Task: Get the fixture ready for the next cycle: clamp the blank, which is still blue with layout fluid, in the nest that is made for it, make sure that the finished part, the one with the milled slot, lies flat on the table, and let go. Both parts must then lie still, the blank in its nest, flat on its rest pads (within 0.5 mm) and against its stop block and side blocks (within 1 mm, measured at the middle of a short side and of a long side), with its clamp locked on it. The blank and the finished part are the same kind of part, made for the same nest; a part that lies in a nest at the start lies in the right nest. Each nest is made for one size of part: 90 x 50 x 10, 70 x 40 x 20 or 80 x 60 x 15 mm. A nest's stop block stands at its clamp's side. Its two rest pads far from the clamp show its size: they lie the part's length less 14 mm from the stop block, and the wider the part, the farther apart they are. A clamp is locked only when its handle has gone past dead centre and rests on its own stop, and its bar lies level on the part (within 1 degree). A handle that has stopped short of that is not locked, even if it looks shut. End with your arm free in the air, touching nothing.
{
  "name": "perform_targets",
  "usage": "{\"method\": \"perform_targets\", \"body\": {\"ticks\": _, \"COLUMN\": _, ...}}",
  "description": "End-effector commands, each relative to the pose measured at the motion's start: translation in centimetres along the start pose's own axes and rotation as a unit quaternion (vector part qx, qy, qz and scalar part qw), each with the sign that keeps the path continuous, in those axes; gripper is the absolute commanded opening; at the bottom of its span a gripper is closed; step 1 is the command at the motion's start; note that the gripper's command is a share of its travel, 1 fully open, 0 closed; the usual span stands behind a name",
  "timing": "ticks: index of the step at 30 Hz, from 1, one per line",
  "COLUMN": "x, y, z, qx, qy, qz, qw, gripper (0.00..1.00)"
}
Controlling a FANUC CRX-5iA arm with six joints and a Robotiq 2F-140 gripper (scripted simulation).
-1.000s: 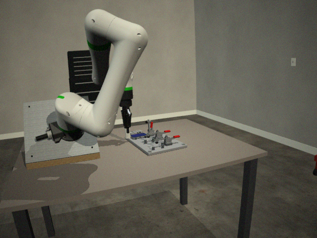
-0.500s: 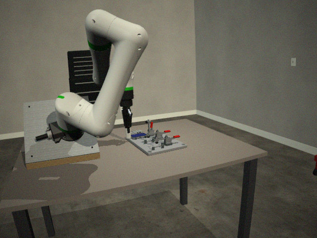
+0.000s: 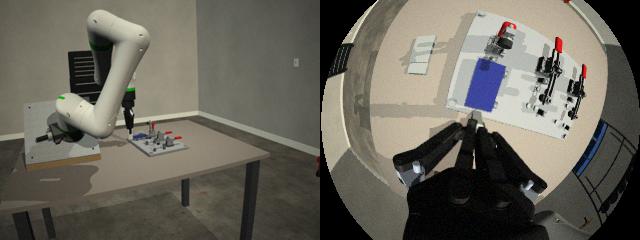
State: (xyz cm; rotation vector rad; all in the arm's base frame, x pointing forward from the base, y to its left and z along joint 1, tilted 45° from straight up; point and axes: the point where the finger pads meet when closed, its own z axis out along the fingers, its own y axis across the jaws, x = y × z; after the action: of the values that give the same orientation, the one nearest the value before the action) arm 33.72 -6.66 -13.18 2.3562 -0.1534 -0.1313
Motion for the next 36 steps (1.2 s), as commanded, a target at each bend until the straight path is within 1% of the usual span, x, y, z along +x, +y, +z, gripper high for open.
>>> {"method": "perform_targets", "body": {"ticks": 1, "x": 0.01, "y": -0.01, "z": -0.01, "qx": 0.0, "qy": 0.0, "qz": 0.0, "qw": 1.0, "gripper": 0.0}}
{"method": "perform_targets", "body": {"ticks": 36, "x": 0.68, "y": -0.01, "z": -0.01, "qx": 0.0, "qy": 0.0, "qz": 0.0, "qw": 1.0, "gripper": 0.0}}
